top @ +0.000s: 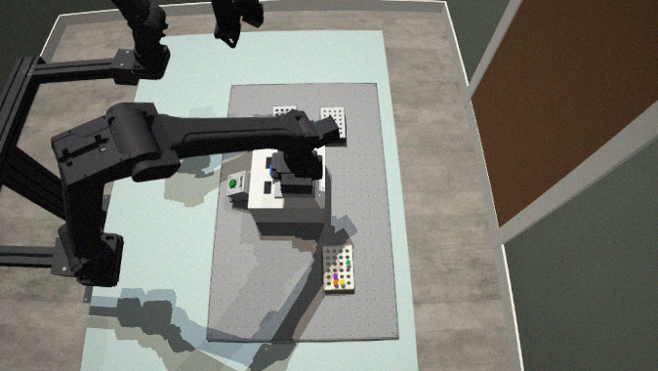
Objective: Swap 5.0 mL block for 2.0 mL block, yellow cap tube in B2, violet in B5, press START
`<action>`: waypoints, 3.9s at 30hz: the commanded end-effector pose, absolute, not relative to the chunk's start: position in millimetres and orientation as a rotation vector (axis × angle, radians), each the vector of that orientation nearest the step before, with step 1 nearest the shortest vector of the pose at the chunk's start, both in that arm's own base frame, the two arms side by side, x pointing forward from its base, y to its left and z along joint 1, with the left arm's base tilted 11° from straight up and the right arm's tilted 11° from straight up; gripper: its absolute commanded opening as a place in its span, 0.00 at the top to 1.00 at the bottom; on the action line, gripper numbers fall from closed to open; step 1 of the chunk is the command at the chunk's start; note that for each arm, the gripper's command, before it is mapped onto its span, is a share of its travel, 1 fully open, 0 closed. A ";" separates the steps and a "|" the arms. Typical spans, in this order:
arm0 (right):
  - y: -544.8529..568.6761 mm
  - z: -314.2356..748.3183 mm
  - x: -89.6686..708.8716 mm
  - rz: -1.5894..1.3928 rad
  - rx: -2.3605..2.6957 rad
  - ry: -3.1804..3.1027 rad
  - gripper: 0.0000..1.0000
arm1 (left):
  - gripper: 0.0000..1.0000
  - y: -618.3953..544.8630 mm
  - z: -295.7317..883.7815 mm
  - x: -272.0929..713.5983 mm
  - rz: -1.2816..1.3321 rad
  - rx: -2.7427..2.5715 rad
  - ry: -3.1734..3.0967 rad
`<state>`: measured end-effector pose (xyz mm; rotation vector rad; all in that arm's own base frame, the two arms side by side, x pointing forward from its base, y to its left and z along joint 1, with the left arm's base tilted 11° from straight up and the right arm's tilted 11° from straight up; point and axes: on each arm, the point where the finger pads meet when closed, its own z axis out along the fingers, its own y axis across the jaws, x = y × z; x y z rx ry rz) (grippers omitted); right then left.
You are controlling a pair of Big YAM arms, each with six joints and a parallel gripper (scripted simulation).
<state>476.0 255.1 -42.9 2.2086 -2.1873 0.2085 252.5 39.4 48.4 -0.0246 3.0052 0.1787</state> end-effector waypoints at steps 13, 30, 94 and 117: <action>269.3 -21.1 472.6 0.207 2.286 -2.162 1.00 | 1.00 38.7 68.3 272.9 0.181 -0.041 2.952; 270.4 -20.3 472.7 0.207 2.288 -2.159 1.00 | 1.00 39.0 66.8 271.3 0.181 -0.042 2.955; 270.2 -18.4 466.6 0.194 2.276 -2.132 1.00 | 1.00 39.8 57.3 260.8 0.179 -0.046 2.977; 274.3 -12.3 471.4 0.192 2.282 -2.138 1.00 | 1.00 41.6 70.8 276.3 0.181 -0.051 2.940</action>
